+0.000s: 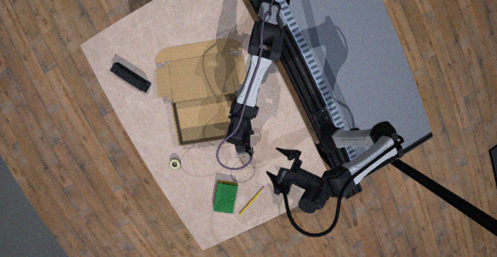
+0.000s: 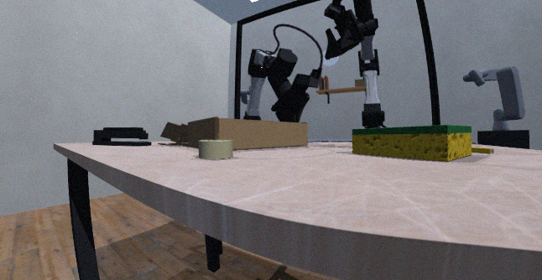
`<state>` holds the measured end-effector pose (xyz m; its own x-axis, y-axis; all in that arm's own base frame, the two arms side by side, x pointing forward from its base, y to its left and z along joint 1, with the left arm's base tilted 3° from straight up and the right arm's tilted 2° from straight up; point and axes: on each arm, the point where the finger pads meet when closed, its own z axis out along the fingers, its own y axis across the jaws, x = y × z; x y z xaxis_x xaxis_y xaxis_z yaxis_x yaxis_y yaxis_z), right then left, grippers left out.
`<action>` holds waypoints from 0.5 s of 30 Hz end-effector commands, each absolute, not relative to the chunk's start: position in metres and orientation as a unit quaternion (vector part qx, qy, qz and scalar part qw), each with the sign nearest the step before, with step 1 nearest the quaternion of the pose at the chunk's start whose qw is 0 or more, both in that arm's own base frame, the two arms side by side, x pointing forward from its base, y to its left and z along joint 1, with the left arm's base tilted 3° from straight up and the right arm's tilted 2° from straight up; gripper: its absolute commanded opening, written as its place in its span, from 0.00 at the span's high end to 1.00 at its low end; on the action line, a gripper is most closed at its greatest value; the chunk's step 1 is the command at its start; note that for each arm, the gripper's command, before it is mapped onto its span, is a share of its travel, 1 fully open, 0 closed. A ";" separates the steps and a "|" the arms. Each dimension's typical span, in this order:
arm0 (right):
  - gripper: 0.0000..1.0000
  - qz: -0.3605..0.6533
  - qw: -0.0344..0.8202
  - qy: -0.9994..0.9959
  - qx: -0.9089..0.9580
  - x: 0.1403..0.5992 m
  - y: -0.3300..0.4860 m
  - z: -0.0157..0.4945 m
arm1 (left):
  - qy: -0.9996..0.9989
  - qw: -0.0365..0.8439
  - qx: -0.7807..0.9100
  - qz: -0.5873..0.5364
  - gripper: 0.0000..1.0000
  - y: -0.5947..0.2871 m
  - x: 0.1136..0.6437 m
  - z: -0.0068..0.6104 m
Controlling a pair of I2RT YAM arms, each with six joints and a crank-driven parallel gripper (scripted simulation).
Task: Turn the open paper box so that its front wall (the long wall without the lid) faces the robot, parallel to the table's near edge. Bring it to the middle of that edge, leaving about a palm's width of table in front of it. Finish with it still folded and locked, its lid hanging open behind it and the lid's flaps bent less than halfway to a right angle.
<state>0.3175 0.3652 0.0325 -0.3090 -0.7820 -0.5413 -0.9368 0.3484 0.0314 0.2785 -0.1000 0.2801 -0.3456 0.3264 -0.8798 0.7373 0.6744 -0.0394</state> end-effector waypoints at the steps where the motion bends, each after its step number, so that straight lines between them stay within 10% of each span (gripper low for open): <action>1: 1.00 0.183 0.251 0.766 -0.563 0.323 0.362 0.057 | 0.787 0.466 0.338 -0.221 0.00 -0.100 0.279 0.282; 15: 1.00 0.193 0.238 0.737 -0.602 0.316 0.350 0.056 | 0.787 0.466 0.338 -0.221 0.00 -0.100 0.279 0.282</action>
